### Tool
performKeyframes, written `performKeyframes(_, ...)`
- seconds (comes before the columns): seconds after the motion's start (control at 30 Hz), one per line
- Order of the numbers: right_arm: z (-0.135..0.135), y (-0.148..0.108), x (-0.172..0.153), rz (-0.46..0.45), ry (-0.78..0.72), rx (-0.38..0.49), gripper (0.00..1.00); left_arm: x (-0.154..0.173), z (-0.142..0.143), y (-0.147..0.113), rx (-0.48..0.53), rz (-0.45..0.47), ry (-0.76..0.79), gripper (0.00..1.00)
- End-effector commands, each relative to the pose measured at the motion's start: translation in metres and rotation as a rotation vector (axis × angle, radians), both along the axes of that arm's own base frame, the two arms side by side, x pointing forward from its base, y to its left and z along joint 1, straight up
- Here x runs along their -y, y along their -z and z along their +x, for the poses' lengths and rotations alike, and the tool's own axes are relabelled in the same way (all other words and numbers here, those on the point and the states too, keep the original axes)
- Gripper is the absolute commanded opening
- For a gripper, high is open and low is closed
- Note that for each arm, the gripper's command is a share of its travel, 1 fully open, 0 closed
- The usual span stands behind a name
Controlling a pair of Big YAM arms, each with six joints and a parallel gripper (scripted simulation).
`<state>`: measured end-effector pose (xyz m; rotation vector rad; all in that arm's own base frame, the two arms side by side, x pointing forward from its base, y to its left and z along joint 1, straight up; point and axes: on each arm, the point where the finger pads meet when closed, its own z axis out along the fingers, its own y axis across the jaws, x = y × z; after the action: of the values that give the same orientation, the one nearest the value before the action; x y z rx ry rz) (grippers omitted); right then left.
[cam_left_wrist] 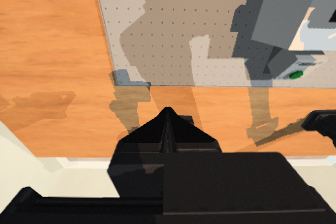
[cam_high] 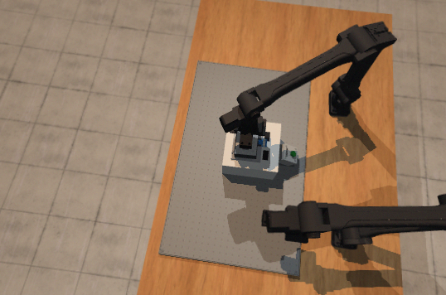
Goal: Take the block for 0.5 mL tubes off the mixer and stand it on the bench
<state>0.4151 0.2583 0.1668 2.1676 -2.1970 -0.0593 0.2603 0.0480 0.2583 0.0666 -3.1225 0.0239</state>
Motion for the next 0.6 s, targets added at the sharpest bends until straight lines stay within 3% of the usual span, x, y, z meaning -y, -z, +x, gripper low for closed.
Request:
performKeyframes(0.0, -0.02, -0.028, -0.01, 0.02, -0.037, 0.005, 0.0, 0.003, 0.002, -0.003, 0.005, 0.002, 0.024, 0.0)
performKeyframes(0.57, -0.02, -0.028, -0.01, 0.022, -0.034, 0.004, 0.0, 0.002, 0.012, -0.02, 0.047, 0.01, 0.025, 0.0)
